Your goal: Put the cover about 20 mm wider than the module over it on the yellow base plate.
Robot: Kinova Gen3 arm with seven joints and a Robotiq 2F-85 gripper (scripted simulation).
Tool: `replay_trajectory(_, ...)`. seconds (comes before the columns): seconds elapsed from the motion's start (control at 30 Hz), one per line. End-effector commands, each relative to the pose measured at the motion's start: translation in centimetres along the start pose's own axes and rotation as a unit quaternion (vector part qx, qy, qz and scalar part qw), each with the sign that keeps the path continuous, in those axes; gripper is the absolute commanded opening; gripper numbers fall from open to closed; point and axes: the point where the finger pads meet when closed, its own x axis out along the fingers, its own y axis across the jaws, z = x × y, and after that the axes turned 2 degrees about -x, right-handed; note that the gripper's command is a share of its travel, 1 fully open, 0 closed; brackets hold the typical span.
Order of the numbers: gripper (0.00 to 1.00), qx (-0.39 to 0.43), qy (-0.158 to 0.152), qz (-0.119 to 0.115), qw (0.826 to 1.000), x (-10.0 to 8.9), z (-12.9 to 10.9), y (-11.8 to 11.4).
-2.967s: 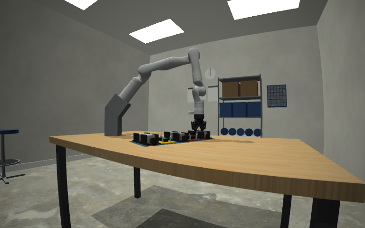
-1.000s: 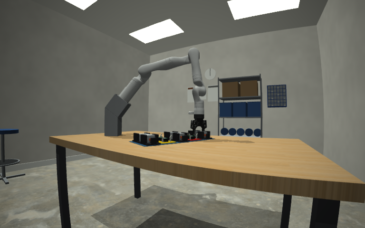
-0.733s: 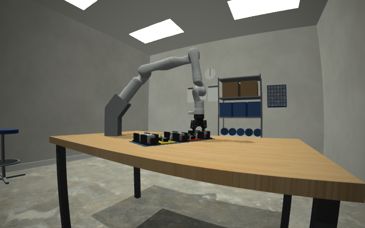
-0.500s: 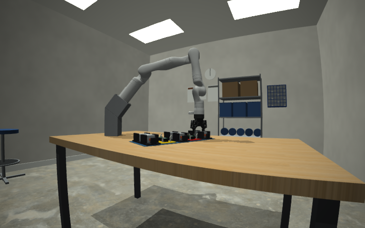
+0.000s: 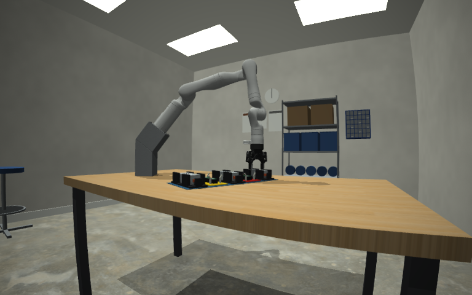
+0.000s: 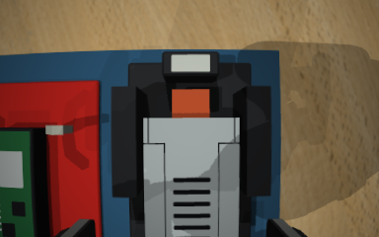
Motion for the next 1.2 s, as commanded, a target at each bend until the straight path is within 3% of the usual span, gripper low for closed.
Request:
replay_trajectory(0.0, 1.00, -0.002, -0.002, 0.004, 1.000, -2.6, 0.0, 0.6)
replay_trajectory(0.07, 1.00, -0.003, -0.003, 0.004, 1.000, -3.8, 0.0, 0.6)
replay_trajectory(0.33, 1.00, -0.003, -0.005, 0.003, 1.000, -4.1, 0.3, 0.4)
replay_trajectory(0.63, 1.00, -0.003, -0.003, 0.004, 1.000, -9.4, -0.1, 0.6)
replay_trajectory(1.17, 1.00, -0.003, -0.003, 0.004, 1.000, -8.6, -0.2, 0.6)
